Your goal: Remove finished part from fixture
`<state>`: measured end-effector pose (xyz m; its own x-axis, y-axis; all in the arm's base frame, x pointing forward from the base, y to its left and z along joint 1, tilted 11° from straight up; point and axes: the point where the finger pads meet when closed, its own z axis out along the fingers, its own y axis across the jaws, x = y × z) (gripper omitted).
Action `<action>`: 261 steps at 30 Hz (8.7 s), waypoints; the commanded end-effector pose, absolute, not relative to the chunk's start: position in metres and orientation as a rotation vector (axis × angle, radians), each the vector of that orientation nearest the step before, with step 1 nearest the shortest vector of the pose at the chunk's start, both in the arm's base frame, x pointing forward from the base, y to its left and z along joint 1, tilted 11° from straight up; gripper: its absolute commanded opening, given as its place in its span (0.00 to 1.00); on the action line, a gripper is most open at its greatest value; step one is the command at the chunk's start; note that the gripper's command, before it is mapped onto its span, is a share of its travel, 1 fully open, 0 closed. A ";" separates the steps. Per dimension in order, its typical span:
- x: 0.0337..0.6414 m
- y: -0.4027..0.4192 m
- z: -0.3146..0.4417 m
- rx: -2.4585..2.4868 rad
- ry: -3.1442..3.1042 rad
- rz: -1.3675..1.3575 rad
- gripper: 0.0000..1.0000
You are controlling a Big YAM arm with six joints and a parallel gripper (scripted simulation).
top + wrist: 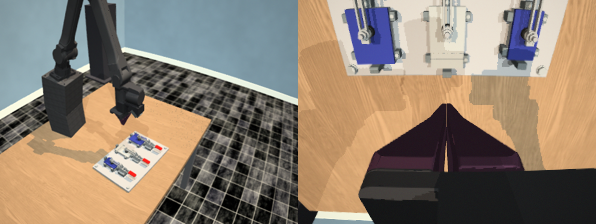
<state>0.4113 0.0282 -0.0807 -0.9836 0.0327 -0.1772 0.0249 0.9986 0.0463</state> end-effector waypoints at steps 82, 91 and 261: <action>0.429 0.024 -0.080 0.054 2.938 0.068 0.92; 0.429 0.024 -0.079 0.054 2.938 0.068 0.92; 0.417 0.023 -0.075 0.060 2.944 0.067 0.45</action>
<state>0.4106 0.0276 -0.0815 -0.9840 0.0338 -0.1752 0.0260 0.9986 0.0463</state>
